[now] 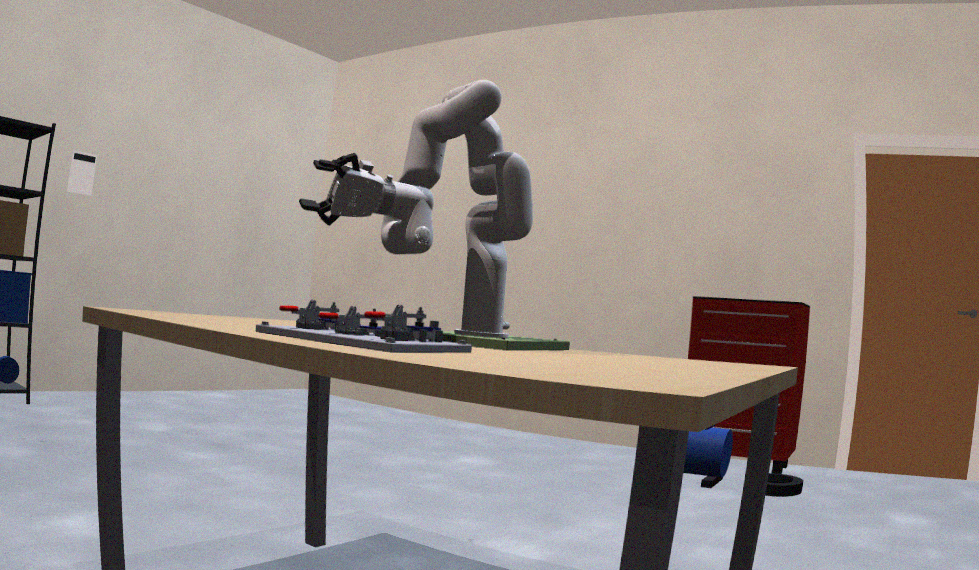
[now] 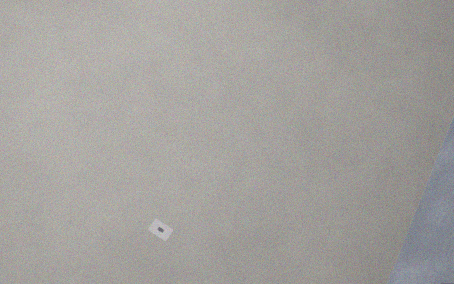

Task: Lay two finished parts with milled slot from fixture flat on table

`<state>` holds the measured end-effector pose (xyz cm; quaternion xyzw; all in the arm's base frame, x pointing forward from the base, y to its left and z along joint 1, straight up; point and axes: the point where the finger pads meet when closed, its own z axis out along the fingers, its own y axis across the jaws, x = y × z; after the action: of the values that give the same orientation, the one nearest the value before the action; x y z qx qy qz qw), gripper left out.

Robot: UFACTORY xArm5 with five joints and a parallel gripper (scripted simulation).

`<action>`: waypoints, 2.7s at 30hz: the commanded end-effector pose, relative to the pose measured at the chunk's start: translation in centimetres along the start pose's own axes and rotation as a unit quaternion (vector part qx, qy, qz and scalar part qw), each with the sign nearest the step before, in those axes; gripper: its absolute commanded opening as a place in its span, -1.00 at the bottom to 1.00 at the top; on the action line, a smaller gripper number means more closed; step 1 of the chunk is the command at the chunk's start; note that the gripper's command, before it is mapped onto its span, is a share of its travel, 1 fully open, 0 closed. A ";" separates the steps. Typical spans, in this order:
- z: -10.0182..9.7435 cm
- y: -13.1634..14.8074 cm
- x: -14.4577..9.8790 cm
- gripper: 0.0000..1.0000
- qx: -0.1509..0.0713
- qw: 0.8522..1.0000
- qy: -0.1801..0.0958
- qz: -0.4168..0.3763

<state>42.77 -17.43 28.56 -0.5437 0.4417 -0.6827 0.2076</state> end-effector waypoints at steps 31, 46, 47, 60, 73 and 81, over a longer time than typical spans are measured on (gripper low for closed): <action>5.3 -0.2 -15.3 1.00 -0.266 0.870 -0.156 0.385; 3.1 -1.2 -21.2 1.00 -0.413 0.754 -0.136 0.492; 3.1 -1.2 -21.2 1.00 -0.413 0.754 -0.136 0.492; -2.6 -3.0 -25.5 1.00 -0.565 0.611 -0.039 0.554; -8.8 -4.7 -26.6 1.00 -0.648 0.507 0.088 0.562; -12.4 -5.8 -26.2 1.00 -0.674 0.460 0.168 0.554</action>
<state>41.69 9.78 17.98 -0.0532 0.9969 0.0102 0.0570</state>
